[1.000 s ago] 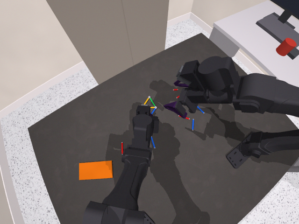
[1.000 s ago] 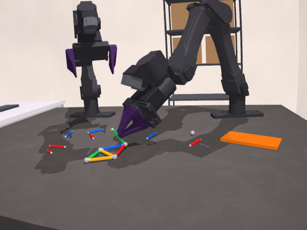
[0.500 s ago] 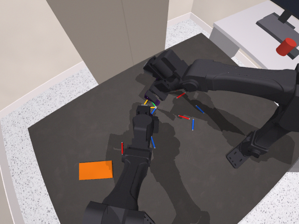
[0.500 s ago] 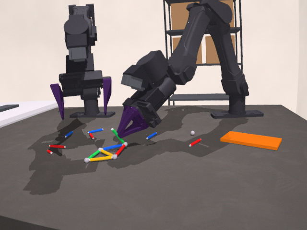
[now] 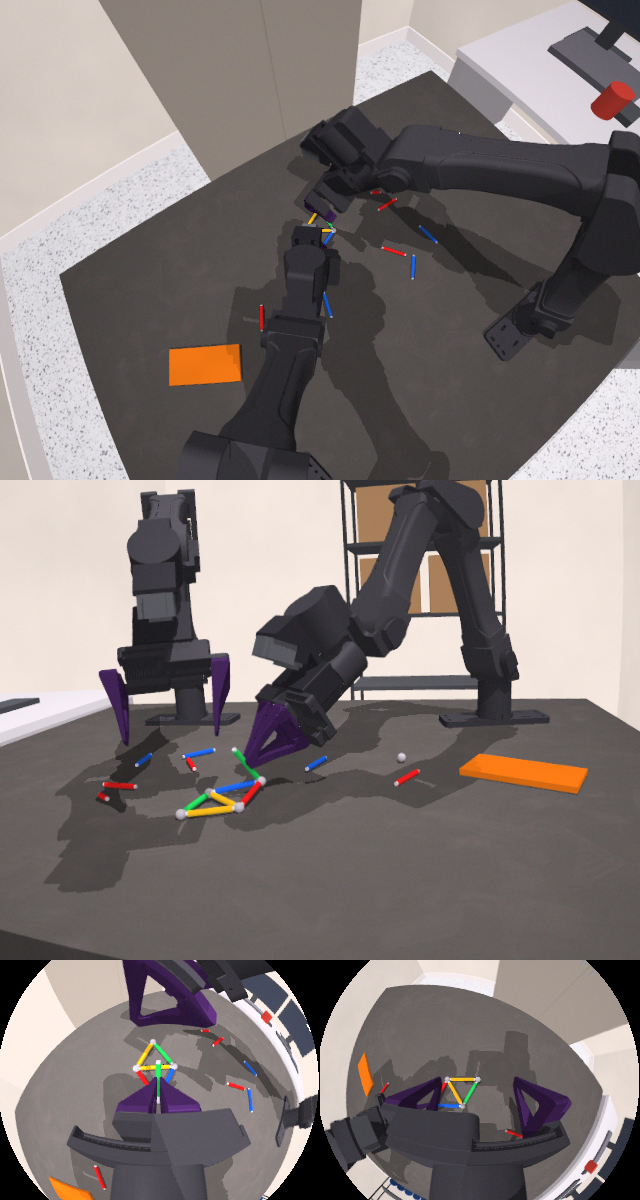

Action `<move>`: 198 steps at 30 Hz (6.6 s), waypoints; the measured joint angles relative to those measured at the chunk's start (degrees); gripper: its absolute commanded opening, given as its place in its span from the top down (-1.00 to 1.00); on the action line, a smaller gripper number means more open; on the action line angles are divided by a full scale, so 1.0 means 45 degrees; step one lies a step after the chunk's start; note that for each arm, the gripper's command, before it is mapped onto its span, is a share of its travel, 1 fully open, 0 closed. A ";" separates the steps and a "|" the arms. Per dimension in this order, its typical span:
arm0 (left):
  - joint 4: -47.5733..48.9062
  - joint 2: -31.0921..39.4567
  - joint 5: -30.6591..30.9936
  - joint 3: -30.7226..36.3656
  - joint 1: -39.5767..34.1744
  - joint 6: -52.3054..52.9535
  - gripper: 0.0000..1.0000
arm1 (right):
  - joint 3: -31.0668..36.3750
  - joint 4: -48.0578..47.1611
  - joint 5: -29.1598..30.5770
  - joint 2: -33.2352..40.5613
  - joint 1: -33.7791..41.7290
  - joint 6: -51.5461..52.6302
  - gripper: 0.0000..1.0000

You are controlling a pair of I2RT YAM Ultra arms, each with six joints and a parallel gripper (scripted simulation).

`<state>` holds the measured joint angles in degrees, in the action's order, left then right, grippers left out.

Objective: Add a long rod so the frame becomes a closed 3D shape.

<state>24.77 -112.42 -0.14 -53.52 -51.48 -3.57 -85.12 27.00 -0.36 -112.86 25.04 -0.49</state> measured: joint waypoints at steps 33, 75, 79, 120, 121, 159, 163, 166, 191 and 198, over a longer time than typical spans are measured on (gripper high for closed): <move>0.0000 0.0000 0.0000 0.0000 0.0000 0.0000 1.00 | -0.8194 0.8660 0.0287 -0.6154 0.0000 0.8728 0.22; 0.0005 0.0000 0.0000 0.0000 0.0000 0.0000 1.00 | -1.5625 1.3114 0.0262 -0.9704 0.0049 1.3216 0.19; 0.0005 0.0000 0.0000 0.0000 0.0000 0.0000 1.00 | -1.5771 1.3153 0.0262 -0.9816 0.0000 1.3216 0.19; 0.0000 0.0000 0.0000 0.0000 0.0000 0.0000 1.00 | -1.6004 1.3255 0.0257 -1.0467 -0.0029 1.3216 0.95; 0.0000 0.0000 0.0000 0.0000 0.0000 0.0000 1.00 | -1.6004 1.3255 0.0262 -1.0462 -0.0024 1.3216 0.98; -0.0078 0.0000 0.0000 0.0005 0.0000 -0.0005 1.00 | -1.6004 1.3391 0.0083 -0.9821 0.0180 1.3415 1.00; -0.0083 0.0000 0.0000 0.0000 0.0000 0.0000 1.00 | -1.6004 1.3532 0.0078 -0.9510 0.0374 1.3522 1.00; -0.0083 0.0000 0.0000 0.0005 0.0000 0.0000 1.00 | -1.5965 1.3595 0.0053 -0.9321 0.0476 1.3556 1.00; -0.0097 0.0000 0.0000 0.0005 0.0000 0.0000 1.00 | -1.4610 1.3702 -0.0199 -0.8403 0.0729 1.3814 1.00; -0.0097 0.0000 0.0000 0.0005 0.0000 0.0000 1.00 | -1.4197 1.3629 -0.0199 -0.8150 0.0801 1.3896 1.00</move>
<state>24.34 -112.42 -0.14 -53.49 -51.48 -3.57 -149.01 88.33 -1.26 -149.53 28.64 62.04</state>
